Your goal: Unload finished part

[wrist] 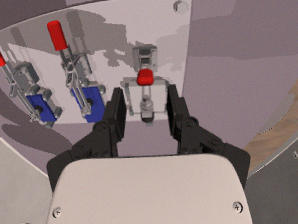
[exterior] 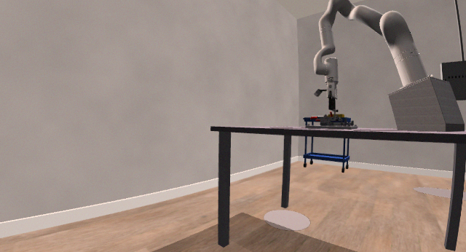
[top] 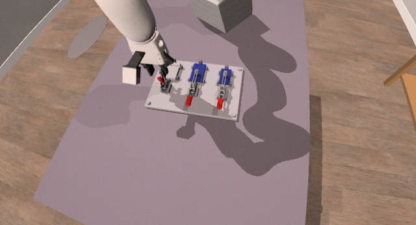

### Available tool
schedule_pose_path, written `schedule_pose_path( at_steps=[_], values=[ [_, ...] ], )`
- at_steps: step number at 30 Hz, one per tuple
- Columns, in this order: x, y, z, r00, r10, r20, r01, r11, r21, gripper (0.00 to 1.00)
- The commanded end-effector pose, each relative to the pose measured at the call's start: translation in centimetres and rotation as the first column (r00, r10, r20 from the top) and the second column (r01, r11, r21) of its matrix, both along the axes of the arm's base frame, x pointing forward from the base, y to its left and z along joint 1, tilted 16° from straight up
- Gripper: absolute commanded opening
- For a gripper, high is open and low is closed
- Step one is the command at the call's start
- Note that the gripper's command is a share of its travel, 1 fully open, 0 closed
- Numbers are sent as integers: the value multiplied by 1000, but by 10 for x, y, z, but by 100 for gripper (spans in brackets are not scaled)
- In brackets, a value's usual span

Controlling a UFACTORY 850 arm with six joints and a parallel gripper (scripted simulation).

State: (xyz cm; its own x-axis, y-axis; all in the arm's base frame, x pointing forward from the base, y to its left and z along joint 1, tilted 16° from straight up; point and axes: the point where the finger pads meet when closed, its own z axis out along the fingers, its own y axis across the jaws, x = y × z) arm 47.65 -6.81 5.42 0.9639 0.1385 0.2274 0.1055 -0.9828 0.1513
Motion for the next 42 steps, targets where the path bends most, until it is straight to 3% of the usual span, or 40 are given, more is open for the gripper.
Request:
schedule_pose_path(
  at_steps=[1, 26, 27, 42],
  values=[
    [0, 0, 1, 1000, -1, -1, 1, 1000, -2, 47],
    [0, 0, 1, 1000, -1, -1, 1, 1000, -2, 47],
    [0, 0, 1, 1000, -1, -1, 1, 1000, -2, 100],
    [1, 0, -3, 1000, -1, -1, 1, 1000, -2, 100]
  ],
)
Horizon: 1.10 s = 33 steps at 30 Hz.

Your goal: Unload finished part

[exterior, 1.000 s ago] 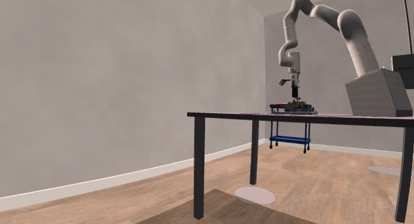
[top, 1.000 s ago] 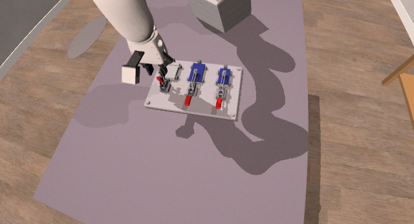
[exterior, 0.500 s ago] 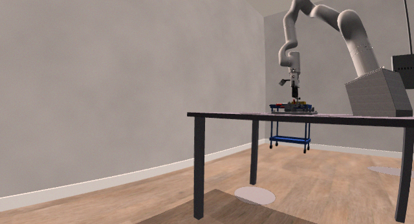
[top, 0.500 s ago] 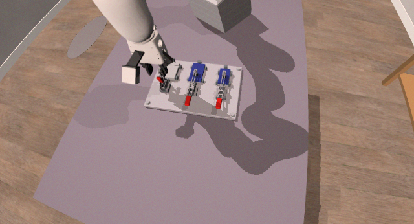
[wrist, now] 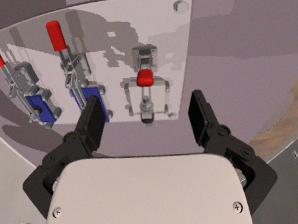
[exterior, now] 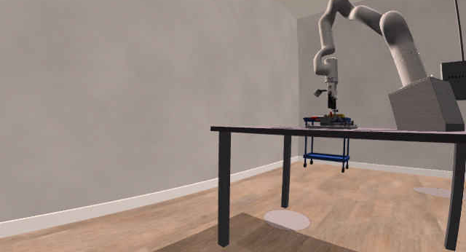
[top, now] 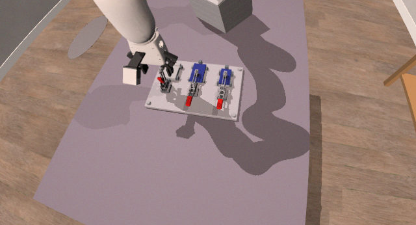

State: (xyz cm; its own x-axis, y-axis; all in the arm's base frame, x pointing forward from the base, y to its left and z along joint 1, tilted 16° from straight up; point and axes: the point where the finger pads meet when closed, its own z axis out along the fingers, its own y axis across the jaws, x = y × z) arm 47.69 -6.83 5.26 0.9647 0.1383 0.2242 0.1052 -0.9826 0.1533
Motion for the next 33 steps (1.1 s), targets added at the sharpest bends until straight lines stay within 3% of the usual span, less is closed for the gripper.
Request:
schedule_pose_path(
  at_steps=[1, 19, 33],
  values=[
    [1, 0, -2, 1000, 0, 2, 0, 1000, 0, 100],
    [0, -1, -4, 1000, 0, 2, 0, 1000, 0, 100],
    [-18, -3, -8, 1000, 0, 2, 0, 1000, 0, 100]
  ],
)
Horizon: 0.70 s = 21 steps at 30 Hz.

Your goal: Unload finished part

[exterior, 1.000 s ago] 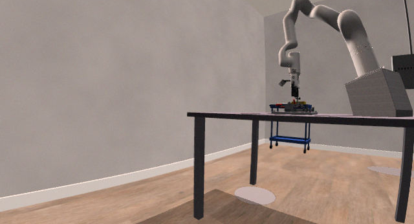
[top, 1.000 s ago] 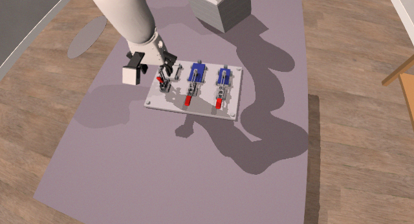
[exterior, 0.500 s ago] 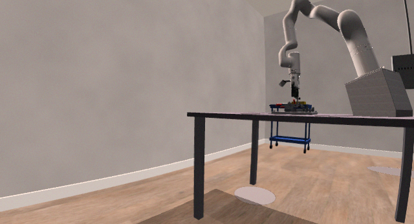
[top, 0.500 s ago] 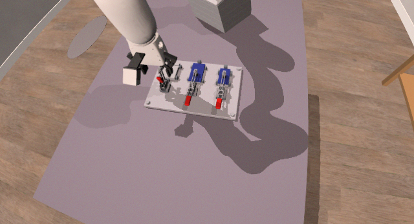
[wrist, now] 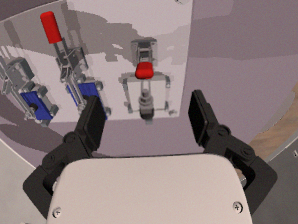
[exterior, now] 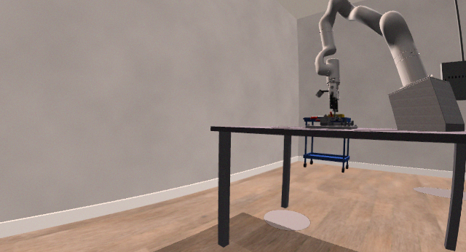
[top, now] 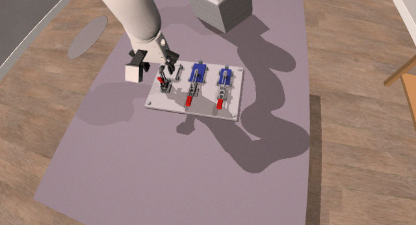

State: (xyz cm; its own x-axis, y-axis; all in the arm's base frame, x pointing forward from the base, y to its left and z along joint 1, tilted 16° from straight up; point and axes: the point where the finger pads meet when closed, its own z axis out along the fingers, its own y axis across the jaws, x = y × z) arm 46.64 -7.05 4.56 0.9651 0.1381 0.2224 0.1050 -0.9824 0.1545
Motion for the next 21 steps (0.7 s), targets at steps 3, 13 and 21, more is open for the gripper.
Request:
schedule_pose_path(
  at_steps=[3, 13, 21],
  values=[
    [-16, -2, -3, 1000, 1, 3, -1, 1000, 2, 100],
    [-42, -6, -10, 1000, 1, 3, -1, 1000, 1, 100],
    [-64, -9, -15, 1000, 1, 3, -1, 1000, 1, 100]
  ],
)
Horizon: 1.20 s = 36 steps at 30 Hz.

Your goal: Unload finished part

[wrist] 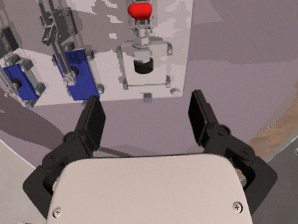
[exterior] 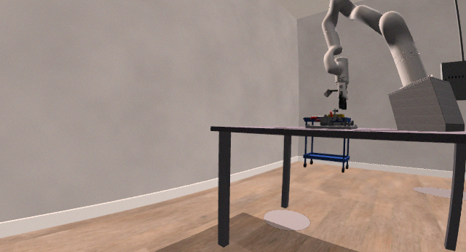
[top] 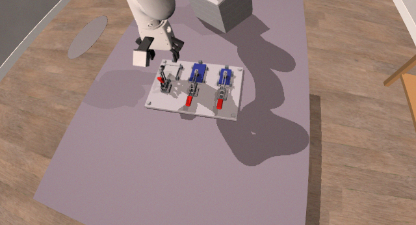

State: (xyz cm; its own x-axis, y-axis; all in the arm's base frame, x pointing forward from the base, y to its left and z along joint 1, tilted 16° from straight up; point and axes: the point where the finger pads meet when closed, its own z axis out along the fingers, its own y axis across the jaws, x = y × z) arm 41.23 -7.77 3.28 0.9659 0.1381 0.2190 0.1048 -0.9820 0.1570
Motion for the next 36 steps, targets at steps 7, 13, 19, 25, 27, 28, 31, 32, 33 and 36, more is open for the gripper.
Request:
schedule_pose_path(
  at_steps=[7, 13, 19, 25, 27, 28, 31, 32, 33, 36],
  values=[
    [-13, -2, -3, 1000, 1, 6, -1, 1000, 4, 100],
    [-13, -2, -3, 1000, 1, 6, -1, 1000, 4, 100],
    [-12, -3, -10, 1000, 1, 6, -1, 1000, 4, 100],
    [-9, -5, -21, 1000, 1, 6, -1, 1000, 4, 100],
    [-8, -5, -23, 1000, 1, 6, -1, 1000, 4, 100],
    [-7, -5, -26, 1000, 1, 6, -1, 1000, 4, 100],
    [-5, -6, -34, 1000, 1, 6, -1, 1000, 4, 100],
    [-5, -7, -37, 1000, 1, 6, -1, 1000, 4, 100],
    [-4, -7, -40, 1000, 1, 6, -1, 1000, 4, 100],
    [-2, -8, -46, 1000, 1, 6, -1, 1000, 4, 100]
  ],
)
